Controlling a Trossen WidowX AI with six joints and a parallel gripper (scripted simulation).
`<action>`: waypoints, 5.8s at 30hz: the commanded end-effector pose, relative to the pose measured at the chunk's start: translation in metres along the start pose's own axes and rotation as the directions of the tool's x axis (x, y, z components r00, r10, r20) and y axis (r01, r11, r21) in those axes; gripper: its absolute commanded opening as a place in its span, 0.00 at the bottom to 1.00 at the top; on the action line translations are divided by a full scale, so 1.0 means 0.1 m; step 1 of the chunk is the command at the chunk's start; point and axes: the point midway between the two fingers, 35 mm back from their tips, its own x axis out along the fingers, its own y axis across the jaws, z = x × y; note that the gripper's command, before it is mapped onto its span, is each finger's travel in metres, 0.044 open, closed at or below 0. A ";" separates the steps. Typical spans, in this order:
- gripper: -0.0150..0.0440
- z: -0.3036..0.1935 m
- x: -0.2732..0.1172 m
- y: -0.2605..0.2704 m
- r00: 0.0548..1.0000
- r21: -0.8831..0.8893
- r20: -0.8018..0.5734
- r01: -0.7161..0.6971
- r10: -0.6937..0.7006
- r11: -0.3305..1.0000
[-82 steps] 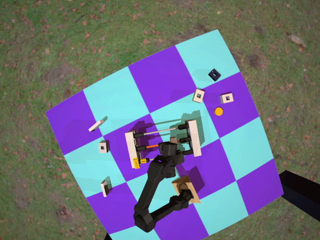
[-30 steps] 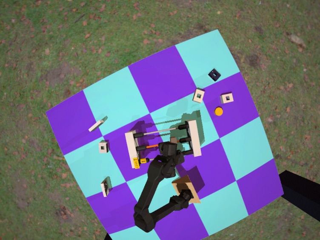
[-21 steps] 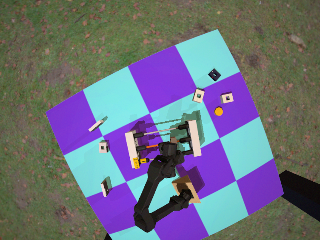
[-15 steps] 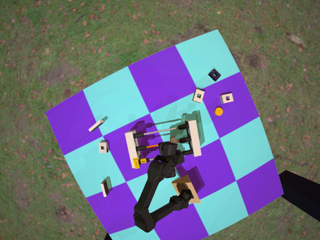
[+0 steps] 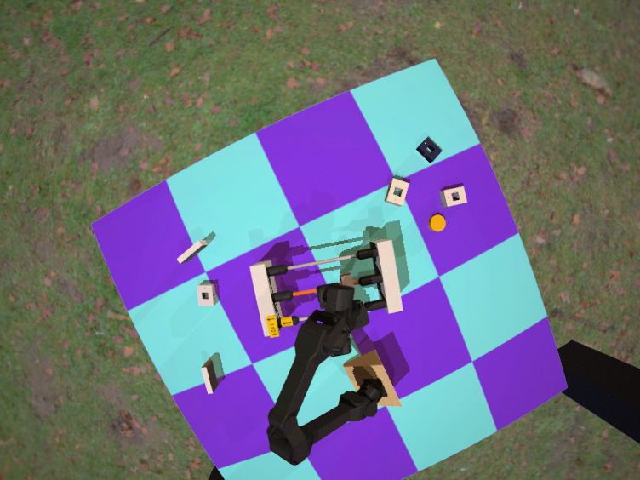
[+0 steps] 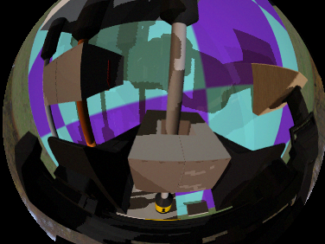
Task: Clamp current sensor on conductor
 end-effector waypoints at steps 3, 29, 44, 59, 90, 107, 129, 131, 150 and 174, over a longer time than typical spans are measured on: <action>0.25 0.00 -0.04 0.02 1.000 -0.005 0.000 -0.014 0.014 1.000; 0.25 0.00 0.00 0.00 1.000 0.000 0.000 0.000 0.000 1.000; 0.74 0.00 0.00 0.00 1.000 0.000 0.000 0.000 0.000 1.000; 0.60 0.00 0.00 0.00 1.000 0.000 0.000 -0.001 0.001 1.000; 0.25 0.00 -0.01 0.00 1.000 0.002 -0.001 0.003 -0.003 1.000; 0.25 -0.15 -0.01 0.03 0.999 0.001 -0.004 0.040 -0.040 0.999; 0.34 -0.20 0.01 0.02 0.999 0.003 0.000 0.037 -0.037 0.999; 0.43 -0.20 0.01 0.02 0.999 0.003 0.000 0.037 -0.037 0.999; 0.68 -0.20 0.01 0.02 0.999 0.003 0.000 0.037 -0.037 0.999; 0.86 -0.20 0.01 0.02 0.999 0.003 0.000 0.037 -0.037 0.999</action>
